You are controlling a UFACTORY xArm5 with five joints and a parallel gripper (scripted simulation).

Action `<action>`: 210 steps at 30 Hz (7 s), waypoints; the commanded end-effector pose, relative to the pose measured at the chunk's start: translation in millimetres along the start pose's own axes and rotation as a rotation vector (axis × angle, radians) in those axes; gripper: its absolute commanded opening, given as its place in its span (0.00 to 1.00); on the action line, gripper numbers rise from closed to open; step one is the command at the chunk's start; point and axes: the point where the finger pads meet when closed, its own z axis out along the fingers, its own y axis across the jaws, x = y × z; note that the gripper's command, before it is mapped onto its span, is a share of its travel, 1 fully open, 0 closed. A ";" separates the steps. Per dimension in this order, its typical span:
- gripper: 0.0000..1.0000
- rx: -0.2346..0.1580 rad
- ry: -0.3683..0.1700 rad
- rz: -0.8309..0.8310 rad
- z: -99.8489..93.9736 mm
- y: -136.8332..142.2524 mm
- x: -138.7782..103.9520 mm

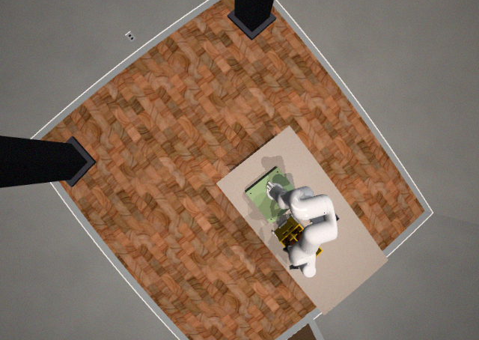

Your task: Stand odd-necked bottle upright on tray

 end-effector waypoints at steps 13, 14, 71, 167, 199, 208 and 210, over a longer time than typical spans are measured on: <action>0.65 0.001 0.004 0.000 16.1 -0.3 1.5; 0.65 0.001 0.004 0.000 16.1 -0.3 1.5; 0.65 0.001 0.004 0.000 20.5 -0.2 1.5; 0.65 0.001 0.004 0.000 48.4 -1.0 1.1; 0.65 0.001 0.004 0.000 61.3 -1.1 1.1; 0.00 0.001 0.004 0.000 61.3 -1.1 1.1; 0.00 0.001 0.004 0.000 61.3 -1.1 1.1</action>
